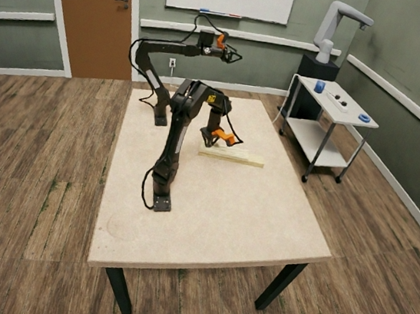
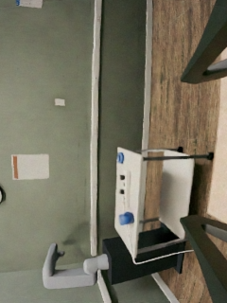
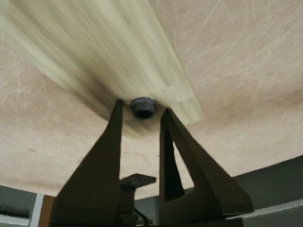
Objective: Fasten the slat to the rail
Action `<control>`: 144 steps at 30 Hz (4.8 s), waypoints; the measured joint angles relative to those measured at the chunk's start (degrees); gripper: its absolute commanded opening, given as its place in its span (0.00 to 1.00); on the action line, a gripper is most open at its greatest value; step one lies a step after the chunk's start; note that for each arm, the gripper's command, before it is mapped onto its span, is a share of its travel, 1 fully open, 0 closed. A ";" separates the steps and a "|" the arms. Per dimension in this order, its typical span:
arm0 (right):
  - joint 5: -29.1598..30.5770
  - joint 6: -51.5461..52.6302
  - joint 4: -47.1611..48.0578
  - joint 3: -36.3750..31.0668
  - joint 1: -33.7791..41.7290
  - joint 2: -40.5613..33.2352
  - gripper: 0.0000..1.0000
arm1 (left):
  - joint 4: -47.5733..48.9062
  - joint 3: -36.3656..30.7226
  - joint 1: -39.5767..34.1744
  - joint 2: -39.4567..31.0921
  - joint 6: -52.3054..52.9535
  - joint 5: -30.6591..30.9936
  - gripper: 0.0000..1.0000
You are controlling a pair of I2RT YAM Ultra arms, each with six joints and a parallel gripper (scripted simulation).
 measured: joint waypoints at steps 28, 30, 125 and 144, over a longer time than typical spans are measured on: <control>0.55 -68.63 -0.61 0.00 0.00 0.00 0.34 | 0.00 0.00 0.00 0.00 0.00 0.00 1.00; 0.61 -73.83 -0.66 0.00 0.00 0.00 0.34 | 0.00 0.00 0.00 0.00 0.00 0.00 1.00; 1.70 -181.26 -0.42 0.04 0.24 -0.04 0.11 | 0.00 0.00 0.00 0.00 0.00 0.00 1.00; 1.70 -181.26 -0.42 0.04 0.24 -0.04 0.11 | 0.00 0.00 0.00 0.00 0.00 0.00 1.00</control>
